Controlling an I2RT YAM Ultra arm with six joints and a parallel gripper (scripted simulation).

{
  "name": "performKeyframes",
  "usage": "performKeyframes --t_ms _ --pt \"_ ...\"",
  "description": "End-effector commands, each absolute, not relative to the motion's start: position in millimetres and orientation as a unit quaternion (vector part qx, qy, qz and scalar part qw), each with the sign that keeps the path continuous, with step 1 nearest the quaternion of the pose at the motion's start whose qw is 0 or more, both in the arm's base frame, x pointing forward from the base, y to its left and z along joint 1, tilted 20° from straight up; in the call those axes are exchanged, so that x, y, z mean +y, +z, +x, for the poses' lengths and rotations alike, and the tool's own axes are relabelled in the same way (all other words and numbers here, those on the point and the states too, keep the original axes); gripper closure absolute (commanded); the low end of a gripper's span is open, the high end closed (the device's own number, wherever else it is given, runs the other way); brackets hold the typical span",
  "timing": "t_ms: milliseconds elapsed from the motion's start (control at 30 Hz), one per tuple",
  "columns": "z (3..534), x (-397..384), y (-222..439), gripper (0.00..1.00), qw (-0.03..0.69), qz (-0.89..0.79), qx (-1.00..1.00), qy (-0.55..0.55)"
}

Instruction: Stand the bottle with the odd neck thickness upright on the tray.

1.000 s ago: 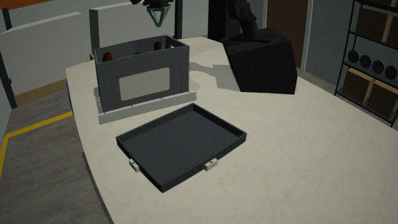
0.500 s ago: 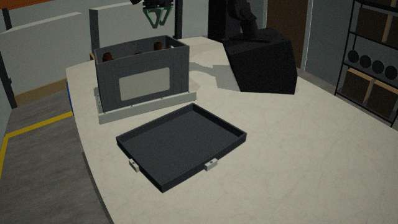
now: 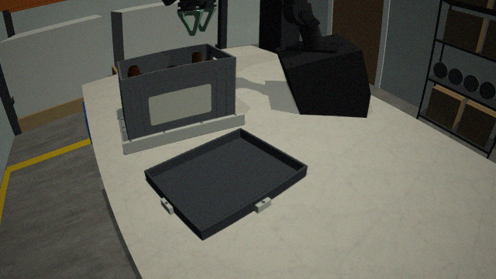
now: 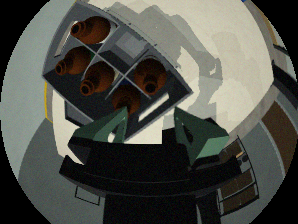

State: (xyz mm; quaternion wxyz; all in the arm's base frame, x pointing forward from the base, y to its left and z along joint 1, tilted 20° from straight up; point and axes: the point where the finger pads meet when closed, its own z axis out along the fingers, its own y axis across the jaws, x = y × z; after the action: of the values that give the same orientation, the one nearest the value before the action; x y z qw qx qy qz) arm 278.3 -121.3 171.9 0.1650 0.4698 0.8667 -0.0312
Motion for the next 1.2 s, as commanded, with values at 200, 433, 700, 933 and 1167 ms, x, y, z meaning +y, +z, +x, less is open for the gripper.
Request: performKeyframes --t_ms 200,433,700,933,1167 --pt "283.4 -124.8 191.1 0.39 0.202 0.470 0.859 -0.031" --pt "283.4 -124.8 191.1 0.39 0.202 0.470 0.859 -0.031" --pt "282.6 -124.7 189.3 0.39 0.200 0.470 0.859 -0.031" --pt "277.1 -124.1 176.7 0.39 0.185 0.471 0.862 -0.034" --pt "280.8 -127.8 180.0 0.39 0.194 0.472 0.859 -0.034"
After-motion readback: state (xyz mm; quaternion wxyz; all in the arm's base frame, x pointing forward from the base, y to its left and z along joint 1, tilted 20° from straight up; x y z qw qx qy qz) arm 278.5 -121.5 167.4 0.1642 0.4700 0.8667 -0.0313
